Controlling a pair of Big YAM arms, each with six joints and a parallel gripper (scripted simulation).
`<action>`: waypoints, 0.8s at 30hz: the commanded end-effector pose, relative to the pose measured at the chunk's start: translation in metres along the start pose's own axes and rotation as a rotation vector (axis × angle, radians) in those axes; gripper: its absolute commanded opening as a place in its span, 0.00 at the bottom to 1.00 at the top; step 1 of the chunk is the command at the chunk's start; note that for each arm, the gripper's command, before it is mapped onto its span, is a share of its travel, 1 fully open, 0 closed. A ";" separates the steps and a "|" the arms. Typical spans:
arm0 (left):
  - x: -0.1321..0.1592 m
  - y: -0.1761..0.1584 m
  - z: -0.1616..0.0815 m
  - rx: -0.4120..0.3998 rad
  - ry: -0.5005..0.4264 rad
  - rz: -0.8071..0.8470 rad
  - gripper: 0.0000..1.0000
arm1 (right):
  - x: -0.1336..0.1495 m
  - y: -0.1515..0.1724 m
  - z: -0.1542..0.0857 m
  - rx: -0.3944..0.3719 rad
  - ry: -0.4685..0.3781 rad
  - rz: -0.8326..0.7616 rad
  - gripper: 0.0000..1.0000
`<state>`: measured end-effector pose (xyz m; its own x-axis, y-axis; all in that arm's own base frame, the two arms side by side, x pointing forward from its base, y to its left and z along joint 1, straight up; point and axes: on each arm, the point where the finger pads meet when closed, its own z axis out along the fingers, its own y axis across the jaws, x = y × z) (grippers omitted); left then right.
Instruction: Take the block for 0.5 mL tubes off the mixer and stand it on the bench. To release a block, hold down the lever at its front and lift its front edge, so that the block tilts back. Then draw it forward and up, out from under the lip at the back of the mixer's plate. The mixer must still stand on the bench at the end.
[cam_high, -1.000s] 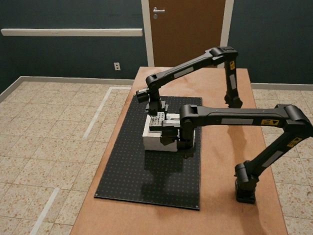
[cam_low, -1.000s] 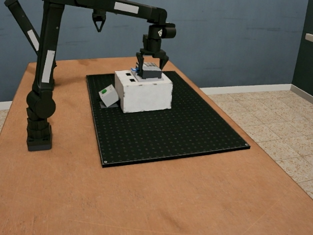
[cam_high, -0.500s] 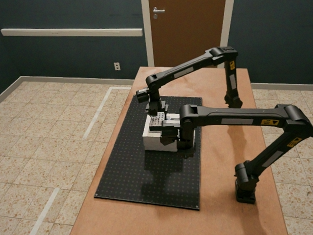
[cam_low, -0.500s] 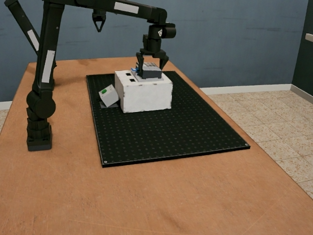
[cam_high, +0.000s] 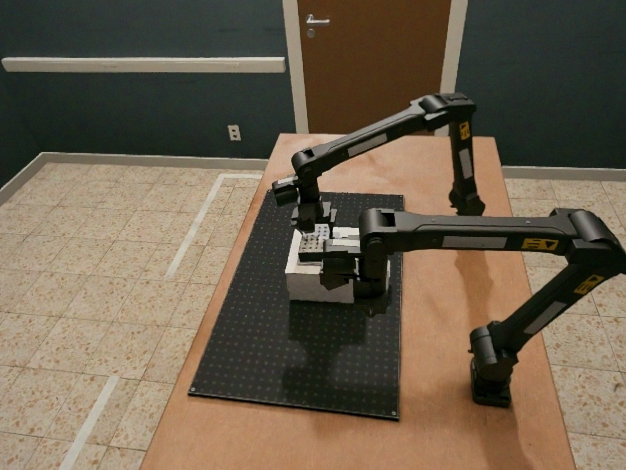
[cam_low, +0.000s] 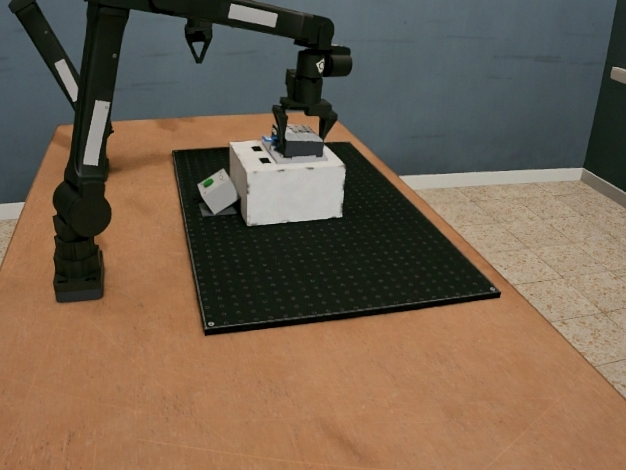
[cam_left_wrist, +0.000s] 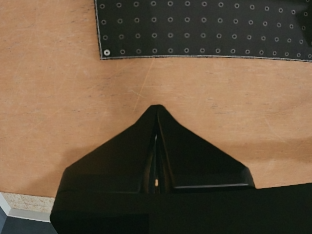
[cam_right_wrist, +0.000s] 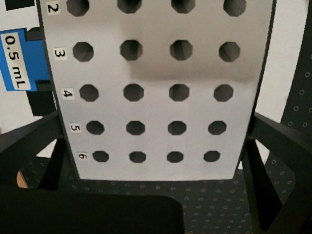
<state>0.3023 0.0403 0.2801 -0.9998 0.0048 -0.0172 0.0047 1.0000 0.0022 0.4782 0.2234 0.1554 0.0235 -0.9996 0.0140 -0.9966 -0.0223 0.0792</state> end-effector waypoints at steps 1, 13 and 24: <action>-0.007 0.004 -0.013 -0.002 -0.020 -0.015 0.00 | -0.002 -0.002 -0.026 0.047 -0.017 -0.051 0.00; 0.002 0.003 0.002 0.003 0.020 -0.015 0.00 | -0.002 -0.003 -0.026 0.048 -0.018 -0.052 0.00; 0.000 0.004 -0.002 0.001 0.009 -0.014 0.00 | -0.007 0.014 -0.019 0.022 -0.016 -0.032 0.00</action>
<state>0.3007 0.0403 0.2777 -0.9999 0.0042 -0.0095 0.0042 1.0000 0.0011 0.4777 0.2233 0.1552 0.0246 -0.9996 0.0140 -0.9969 -0.0235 0.0756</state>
